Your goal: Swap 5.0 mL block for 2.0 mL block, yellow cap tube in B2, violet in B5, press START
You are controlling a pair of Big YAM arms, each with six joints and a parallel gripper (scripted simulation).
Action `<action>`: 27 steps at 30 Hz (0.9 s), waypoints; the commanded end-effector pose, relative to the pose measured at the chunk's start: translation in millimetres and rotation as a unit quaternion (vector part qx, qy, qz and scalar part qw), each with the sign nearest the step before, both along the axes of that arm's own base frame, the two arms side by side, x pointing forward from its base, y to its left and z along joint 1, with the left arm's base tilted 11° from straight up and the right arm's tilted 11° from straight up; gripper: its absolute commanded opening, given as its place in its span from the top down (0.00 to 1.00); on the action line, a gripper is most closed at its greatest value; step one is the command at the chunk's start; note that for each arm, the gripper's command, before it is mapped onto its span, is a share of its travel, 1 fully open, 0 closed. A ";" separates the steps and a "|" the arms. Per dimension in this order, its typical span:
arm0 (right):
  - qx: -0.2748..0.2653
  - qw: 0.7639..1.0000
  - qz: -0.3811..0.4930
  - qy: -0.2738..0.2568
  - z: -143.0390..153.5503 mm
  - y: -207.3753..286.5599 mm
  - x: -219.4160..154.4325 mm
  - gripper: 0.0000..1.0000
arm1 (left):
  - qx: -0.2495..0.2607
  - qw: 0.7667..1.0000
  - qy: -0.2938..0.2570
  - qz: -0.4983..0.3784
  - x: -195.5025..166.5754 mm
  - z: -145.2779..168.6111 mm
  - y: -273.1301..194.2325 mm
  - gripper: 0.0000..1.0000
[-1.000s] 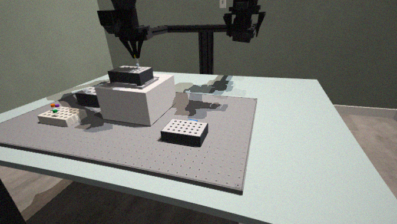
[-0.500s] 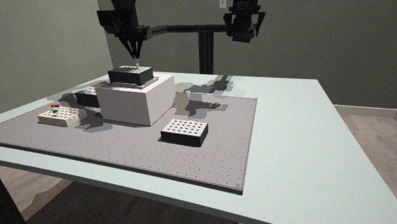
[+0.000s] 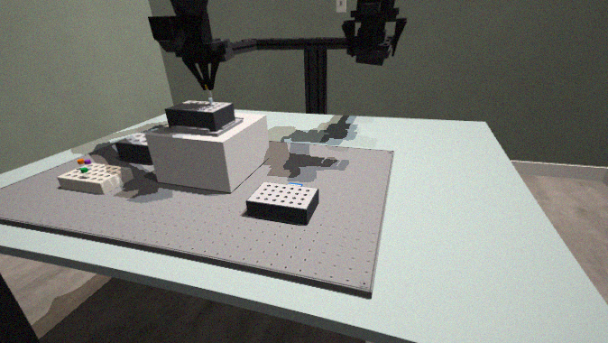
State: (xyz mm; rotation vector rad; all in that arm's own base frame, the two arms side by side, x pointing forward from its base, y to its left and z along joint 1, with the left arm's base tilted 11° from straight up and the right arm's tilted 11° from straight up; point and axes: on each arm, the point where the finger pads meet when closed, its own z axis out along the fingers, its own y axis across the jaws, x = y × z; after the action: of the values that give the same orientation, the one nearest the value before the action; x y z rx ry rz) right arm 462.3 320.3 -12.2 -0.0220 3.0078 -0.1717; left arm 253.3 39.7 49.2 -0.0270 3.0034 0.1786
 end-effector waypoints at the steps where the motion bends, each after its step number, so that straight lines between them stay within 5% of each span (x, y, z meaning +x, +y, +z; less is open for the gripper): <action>1: 0.008 1.000 0.002 -0.011 3.5 2.2 10.4 0.91 | 0.000 1.000 -0.024 0.003 19.0 12.7 3.3 0.00; 27: 0.005 1.000 0.003 -0.007 -2.5 1.8 9.5 0.91 | 0.000 1.000 -0.023 0.003 18.4 11.9 3.1 0.00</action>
State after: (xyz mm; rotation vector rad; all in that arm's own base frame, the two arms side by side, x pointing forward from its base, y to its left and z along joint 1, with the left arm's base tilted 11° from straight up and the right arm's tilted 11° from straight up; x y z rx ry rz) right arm 462.7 320.6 -12.2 -0.0239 3.0063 -0.1698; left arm 253.6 39.7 49.3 -0.0271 3.0019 0.1787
